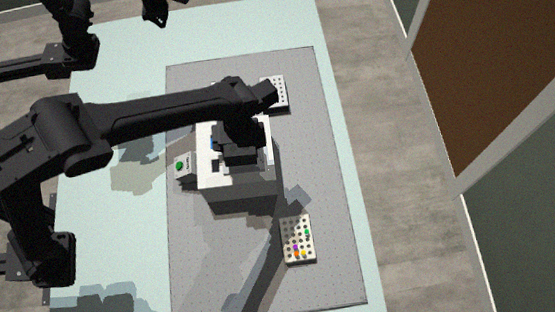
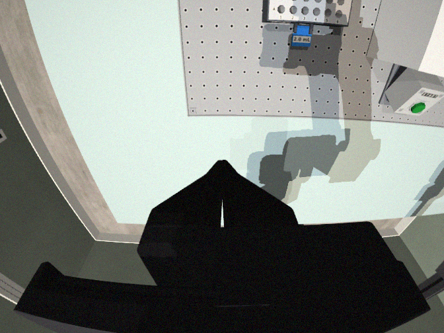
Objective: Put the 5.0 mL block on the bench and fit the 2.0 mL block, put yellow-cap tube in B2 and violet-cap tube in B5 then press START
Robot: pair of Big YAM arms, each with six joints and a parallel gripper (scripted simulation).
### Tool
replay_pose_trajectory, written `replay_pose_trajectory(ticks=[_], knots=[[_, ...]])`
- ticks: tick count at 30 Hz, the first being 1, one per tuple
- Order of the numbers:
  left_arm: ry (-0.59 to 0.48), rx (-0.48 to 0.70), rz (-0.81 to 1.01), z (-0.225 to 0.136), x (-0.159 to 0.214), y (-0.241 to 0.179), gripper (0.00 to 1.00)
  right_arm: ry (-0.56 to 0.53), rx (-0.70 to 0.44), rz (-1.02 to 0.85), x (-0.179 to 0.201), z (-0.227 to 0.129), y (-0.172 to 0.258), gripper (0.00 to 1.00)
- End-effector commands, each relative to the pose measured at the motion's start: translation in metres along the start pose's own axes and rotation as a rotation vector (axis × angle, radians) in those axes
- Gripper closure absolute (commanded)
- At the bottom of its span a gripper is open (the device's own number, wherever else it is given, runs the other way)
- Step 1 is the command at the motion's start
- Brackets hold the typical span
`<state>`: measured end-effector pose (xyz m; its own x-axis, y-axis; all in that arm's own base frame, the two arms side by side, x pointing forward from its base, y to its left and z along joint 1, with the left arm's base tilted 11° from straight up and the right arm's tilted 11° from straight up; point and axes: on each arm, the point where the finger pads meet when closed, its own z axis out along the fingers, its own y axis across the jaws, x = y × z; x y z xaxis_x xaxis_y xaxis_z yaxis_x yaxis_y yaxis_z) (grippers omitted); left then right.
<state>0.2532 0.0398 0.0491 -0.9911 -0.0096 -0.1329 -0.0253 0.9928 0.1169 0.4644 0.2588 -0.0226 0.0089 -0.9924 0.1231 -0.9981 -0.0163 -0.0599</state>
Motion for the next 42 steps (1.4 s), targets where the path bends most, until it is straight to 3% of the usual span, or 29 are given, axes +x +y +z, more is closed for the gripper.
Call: replay_pose_trajectory(ticks=[1,11,27,42], knots=[[-0.025,0.001,0.027,-0.007,-0.013,-0.002,1.00,-0.080,0.112,0.001,-0.026,-0.062,-0.028,1.00],[-0.026,0.001,0.027,-0.006,-0.013,-0.002,1.00,-0.074,0.096,0.032,-0.005,-0.052,-0.026,1.00],[-0.027,0.002,0.028,-0.006,-0.013,-0.002,1.00,-0.089,0.122,-0.020,-0.024,-0.076,-0.029,1.00],[-0.028,0.002,0.028,-0.006,-0.013,-0.003,1.00,-0.088,0.126,0.011,-0.017,-0.059,-0.043,1.00]])
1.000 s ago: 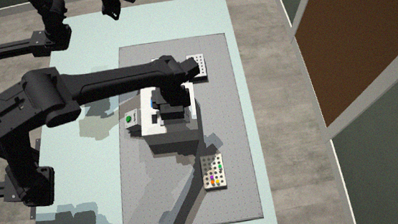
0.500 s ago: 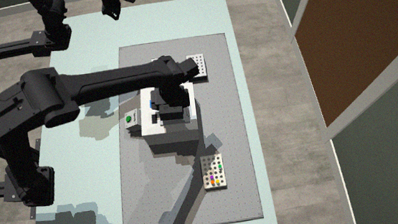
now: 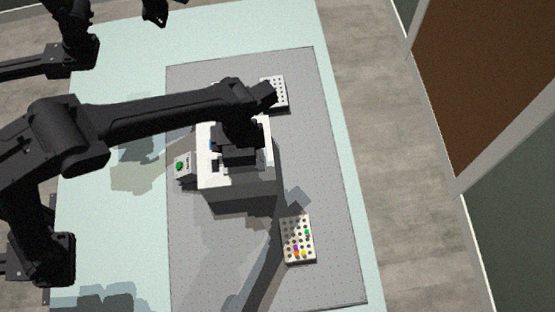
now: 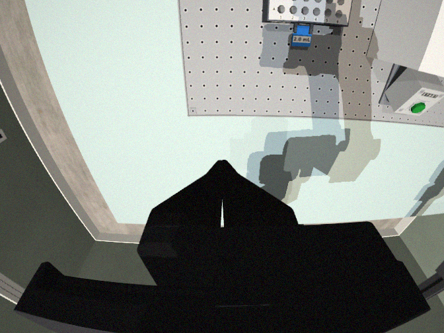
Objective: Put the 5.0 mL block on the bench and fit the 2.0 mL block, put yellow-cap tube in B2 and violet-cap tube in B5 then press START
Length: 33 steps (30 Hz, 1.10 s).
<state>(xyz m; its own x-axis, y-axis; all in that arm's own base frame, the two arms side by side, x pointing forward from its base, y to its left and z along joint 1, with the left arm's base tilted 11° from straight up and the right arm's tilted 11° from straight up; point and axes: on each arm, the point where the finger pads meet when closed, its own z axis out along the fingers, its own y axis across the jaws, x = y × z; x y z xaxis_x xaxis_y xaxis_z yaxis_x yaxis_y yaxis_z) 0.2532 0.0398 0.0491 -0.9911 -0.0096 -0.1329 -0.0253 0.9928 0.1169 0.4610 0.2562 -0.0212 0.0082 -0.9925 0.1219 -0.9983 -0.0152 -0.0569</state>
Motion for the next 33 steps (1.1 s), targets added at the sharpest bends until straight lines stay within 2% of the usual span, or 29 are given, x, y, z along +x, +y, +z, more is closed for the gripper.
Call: replay_pose_trajectory(ticks=[1,10,22,33], knots=[[-0.028,0.002,0.028,-0.006,-0.013,-0.003,1.00,-0.085,0.133,0.010,-0.021,-0.059,-0.046,1.00],[-0.029,0.002,0.028,-0.006,-0.013,-0.003,1.00,-0.094,0.140,0.013,-0.030,-0.063,-0.037,1.00],[-0.030,0.003,0.029,-0.006,-0.013,-0.003,1.00,-0.065,0.112,-0.007,-0.013,-0.051,-0.023,1.00],[-0.030,0.003,0.029,-0.006,-0.013,-0.003,1.00,-0.083,0.120,0.015,-0.018,-0.068,-0.031,1.00]])
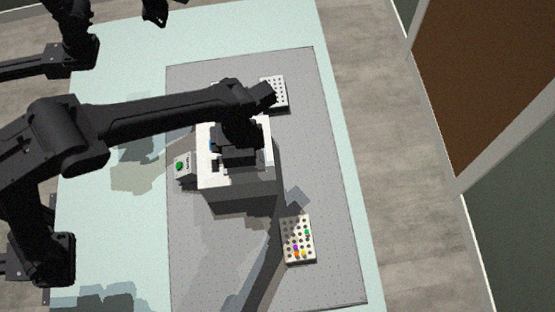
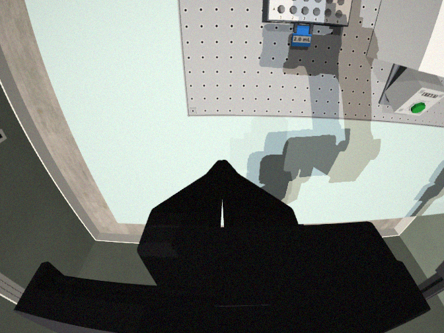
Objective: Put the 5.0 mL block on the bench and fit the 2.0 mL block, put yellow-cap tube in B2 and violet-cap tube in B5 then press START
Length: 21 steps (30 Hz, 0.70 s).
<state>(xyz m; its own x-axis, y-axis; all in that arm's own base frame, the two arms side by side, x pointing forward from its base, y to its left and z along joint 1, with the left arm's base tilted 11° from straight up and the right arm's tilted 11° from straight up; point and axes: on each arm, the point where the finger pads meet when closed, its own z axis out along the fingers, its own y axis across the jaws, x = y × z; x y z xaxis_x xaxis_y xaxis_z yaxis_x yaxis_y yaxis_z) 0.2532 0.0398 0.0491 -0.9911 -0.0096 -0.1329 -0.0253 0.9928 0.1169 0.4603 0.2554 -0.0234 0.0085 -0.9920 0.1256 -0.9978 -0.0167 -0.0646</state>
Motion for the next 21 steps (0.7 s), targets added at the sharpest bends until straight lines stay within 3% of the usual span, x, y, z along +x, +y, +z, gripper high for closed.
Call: replay_pose_trajectory(ticks=[1,11,21], knots=[[-0.030,0.003,0.029,-0.006,-0.013,-0.003,1.00,-0.089,0.116,0.014,-0.021,-0.073,-0.033,1.00],[-0.031,0.003,0.030,-0.005,-0.013,-0.003,1.00,-0.094,0.139,0.010,-0.027,-0.077,-0.038,1.00],[-0.032,0.003,0.029,-0.005,-0.013,-0.004,1.00,-0.090,0.134,0.013,-0.030,-0.059,-0.043,1.00]])
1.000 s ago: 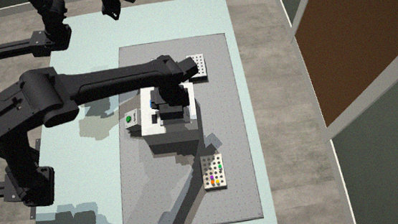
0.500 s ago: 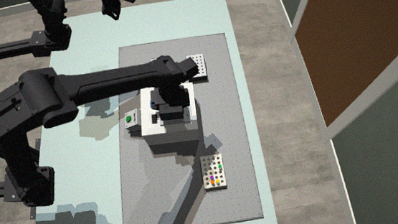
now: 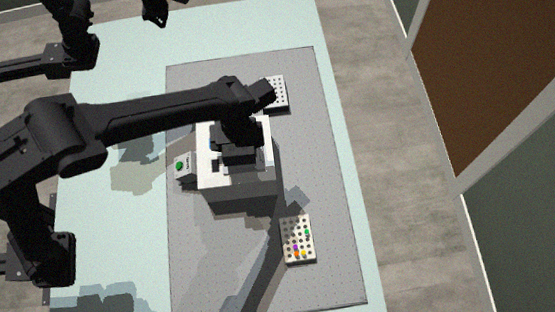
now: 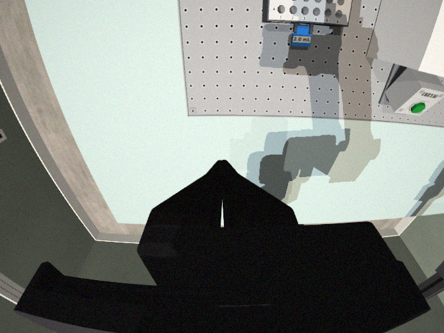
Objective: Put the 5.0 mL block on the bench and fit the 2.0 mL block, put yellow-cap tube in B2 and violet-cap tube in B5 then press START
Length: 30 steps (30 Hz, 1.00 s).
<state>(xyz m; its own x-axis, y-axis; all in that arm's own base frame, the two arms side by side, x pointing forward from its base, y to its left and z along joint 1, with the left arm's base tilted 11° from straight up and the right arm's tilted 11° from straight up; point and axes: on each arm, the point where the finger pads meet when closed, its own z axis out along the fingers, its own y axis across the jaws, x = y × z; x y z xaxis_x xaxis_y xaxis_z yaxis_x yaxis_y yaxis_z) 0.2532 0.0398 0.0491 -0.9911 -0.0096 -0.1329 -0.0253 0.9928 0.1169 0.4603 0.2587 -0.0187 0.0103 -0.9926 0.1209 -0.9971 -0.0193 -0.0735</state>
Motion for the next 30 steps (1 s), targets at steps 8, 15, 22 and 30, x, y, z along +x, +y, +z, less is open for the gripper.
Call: replay_pose_trajectory(ticks=[8,15,22,30], knots=[[-0.032,0.003,0.029,-0.005,-0.013,-0.004,1.00,-0.065,0.108,0.028,-0.018,-0.037,-0.044,1.00],[-0.033,0.004,0.029,-0.005,-0.013,-0.004,1.00,-0.059,0.084,0.010,-0.021,-0.029,-0.028,1.00],[-0.033,0.004,0.029,-0.005,-0.013,-0.004,1.00,-0.062,0.079,-0.001,-0.020,-0.035,-0.016,1.00],[-0.012,0.005,0.031,-0.005,-0.008,-0.004,1.00,-0.077,0.131,0.004,-0.024,-0.054,-0.030,1.00]])
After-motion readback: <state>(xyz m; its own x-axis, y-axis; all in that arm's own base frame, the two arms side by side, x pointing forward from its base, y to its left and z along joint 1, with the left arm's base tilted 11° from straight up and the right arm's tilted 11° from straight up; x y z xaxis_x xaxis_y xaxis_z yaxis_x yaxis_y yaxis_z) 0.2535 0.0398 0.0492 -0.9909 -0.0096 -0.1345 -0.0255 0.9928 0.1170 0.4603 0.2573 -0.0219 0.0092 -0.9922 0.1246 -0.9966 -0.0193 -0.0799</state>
